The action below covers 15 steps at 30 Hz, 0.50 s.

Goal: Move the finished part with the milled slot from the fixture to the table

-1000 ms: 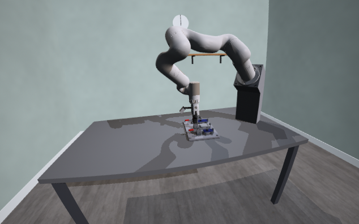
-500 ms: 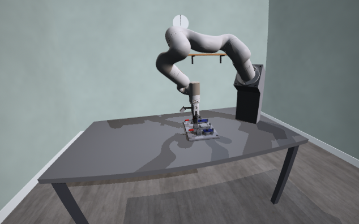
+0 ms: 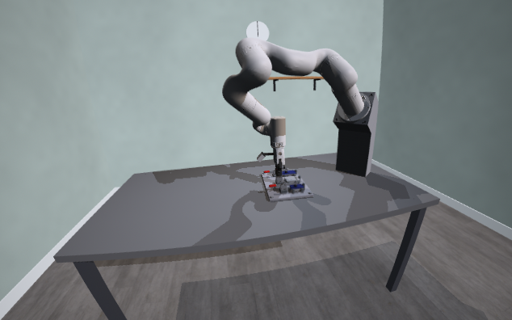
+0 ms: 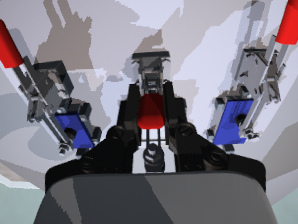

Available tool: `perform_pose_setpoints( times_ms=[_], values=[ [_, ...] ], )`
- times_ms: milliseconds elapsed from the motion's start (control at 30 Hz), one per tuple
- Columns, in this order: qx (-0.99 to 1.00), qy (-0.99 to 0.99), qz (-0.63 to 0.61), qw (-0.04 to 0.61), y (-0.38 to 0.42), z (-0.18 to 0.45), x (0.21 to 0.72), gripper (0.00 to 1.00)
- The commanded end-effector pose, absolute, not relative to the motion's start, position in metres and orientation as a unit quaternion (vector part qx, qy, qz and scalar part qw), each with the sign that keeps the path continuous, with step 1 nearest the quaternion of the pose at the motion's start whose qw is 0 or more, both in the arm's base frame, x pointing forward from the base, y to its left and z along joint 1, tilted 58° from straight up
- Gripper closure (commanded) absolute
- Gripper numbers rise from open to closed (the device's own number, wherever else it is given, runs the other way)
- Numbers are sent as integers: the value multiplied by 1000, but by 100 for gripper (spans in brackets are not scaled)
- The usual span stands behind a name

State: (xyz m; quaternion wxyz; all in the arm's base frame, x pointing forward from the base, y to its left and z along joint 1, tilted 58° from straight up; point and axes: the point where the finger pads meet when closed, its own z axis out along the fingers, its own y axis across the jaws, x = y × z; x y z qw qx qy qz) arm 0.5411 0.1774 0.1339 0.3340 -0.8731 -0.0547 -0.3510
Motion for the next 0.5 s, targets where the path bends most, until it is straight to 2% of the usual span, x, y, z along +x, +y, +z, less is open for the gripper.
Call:
perform_pose_setpoints(
  times_ms=[0,267,300,467],
  values=[
    [-873,-55,-351,334,177,134,541,100],
    [-873,-55,-351,334,177,134,541,100],
    [-873,-55,-351,334,177,134,541,53],
    [-873,-54,-351,334,177,134,541,53]
  ],
)
